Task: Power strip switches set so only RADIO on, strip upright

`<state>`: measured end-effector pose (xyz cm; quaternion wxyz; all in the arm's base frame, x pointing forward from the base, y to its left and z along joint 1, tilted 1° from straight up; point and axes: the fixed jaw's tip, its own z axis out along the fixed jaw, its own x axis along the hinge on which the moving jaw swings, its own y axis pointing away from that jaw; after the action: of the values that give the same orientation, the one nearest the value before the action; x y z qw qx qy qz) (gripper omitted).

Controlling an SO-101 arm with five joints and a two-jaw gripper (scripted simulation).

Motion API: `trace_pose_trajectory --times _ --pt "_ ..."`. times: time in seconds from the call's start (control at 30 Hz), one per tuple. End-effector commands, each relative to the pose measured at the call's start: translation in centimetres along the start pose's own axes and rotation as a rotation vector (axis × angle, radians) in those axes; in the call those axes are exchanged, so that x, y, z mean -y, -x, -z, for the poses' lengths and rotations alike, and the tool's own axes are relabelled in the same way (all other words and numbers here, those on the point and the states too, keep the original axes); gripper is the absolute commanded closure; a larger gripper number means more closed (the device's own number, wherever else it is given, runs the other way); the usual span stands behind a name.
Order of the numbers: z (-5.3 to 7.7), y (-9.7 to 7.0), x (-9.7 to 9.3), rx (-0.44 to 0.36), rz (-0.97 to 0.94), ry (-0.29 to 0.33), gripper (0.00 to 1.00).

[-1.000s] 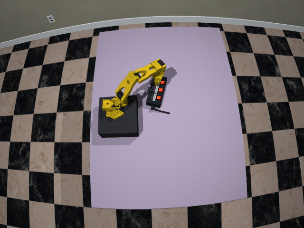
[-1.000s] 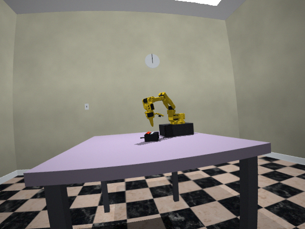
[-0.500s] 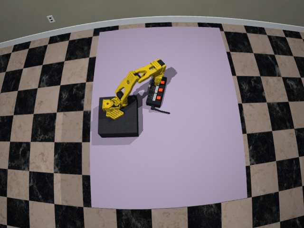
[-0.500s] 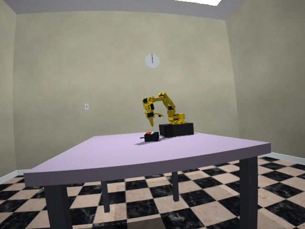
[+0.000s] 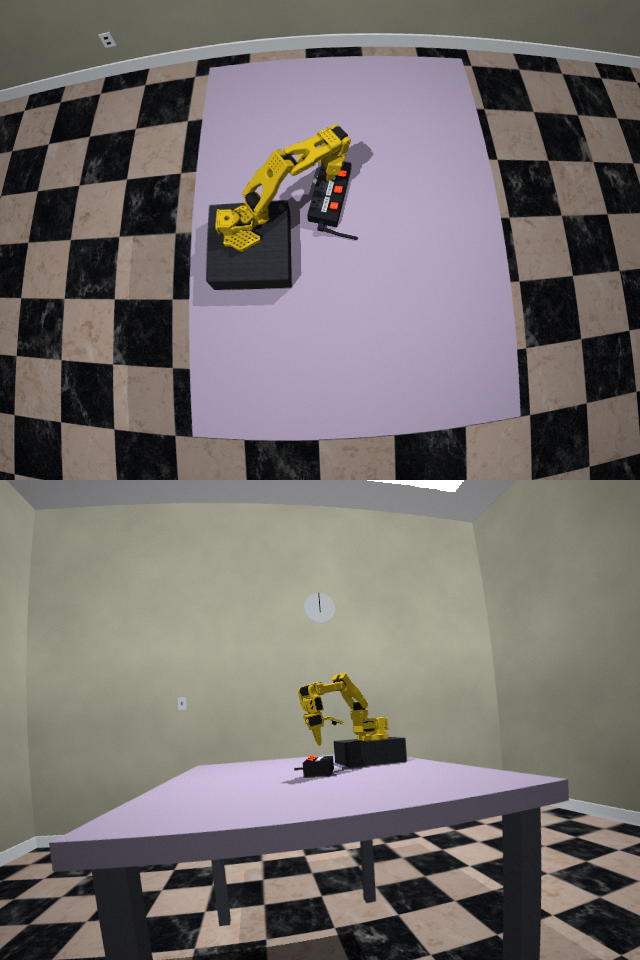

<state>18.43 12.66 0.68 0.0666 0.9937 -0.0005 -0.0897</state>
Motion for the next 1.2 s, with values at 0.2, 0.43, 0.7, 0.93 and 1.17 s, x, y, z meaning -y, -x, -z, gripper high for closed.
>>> trace_pose_trajectory --times 0.2,0.43,0.7,0.93,1.17 --pt "-0.2 -0.7 -0.4 -0.001 0.077 -0.01 1.0" --pt "-0.2 -1.6 -0.9 -0.017 0.203 -0.027 1.0" --pt "-0.2 -2.5 -1.5 -0.039 0.346 -0.042 1.0" --pt "-0.2 -3.9 -2.4 -0.073 0.541 -0.054 1.0" --pt "-0.2 -4.8 -3.1 -0.103 0.689 -0.057 1.0"
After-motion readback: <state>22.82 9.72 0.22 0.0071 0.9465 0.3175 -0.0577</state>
